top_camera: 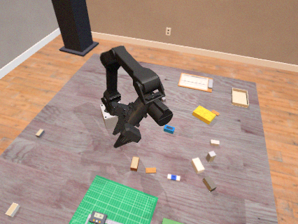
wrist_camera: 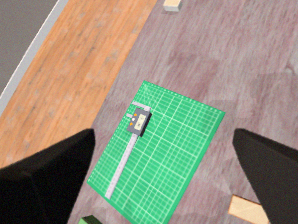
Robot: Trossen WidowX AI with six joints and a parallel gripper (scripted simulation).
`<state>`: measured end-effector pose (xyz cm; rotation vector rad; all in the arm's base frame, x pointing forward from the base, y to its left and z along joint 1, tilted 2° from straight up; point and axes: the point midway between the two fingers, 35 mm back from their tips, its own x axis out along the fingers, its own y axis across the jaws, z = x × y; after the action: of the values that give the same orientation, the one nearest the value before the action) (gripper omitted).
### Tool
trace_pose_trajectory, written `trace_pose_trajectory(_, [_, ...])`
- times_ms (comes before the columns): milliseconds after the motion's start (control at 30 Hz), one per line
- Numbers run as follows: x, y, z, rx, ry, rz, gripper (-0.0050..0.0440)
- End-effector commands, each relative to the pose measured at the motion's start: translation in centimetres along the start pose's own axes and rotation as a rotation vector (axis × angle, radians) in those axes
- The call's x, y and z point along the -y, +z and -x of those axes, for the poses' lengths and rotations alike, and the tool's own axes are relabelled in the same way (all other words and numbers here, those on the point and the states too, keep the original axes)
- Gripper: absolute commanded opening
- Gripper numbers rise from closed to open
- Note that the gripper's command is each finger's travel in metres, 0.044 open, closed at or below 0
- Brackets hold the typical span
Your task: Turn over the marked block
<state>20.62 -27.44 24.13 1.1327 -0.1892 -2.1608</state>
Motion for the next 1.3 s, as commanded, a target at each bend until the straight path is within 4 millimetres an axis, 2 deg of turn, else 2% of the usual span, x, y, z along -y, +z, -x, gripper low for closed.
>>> trace_pose_trajectory(0, [-0.2, 0.5, 0.5, -0.009, 0.016, -0.020, 0.0400])
trace_pose_trajectory(533, [-0.2, 0.5, 0.5, -0.009, 0.016, -0.020, 0.0400])
trace_pose_trajectory(567, [-0.2, 0.5, 0.5, -0.009, 0.016, -0.020, 0.0440])
trace_pose_trajectory(700, [0.2, -0.6, 0.3, -0.023, 0.006, 0.013, 0.0440])
trace_pose_trajectory(833, [1.2, -4.3, 0.7, -0.101, 0.008, 0.091, 0.0440])
trace_pose_trajectory(933, [3.1, -9.0, 1.7, -0.211, 0.013, 0.200, 0.0440])
trace_pose_trajectory(1033, [6.0, -13.7, 2.9, -0.350, 0.020, 0.351, 0.0440])
trace_pose_trajectory(1100, [6.0, -13.7, 2.9, -0.350, 0.020, 0.351, 0.0440])
trace_pose_trajectory(1133, [8.0, -16.7, 3.7, -0.399, 0.021, 0.408, 0.0440])
trace_pose_trajectory(1167, [9.5, -18.3, 4.2, -0.449, 0.023, 0.468, 0.0440])
trace_pose_trajectory(1267, [13.2, -21.3, 5.6, -0.592, 0.027, 0.652, 0.0440])
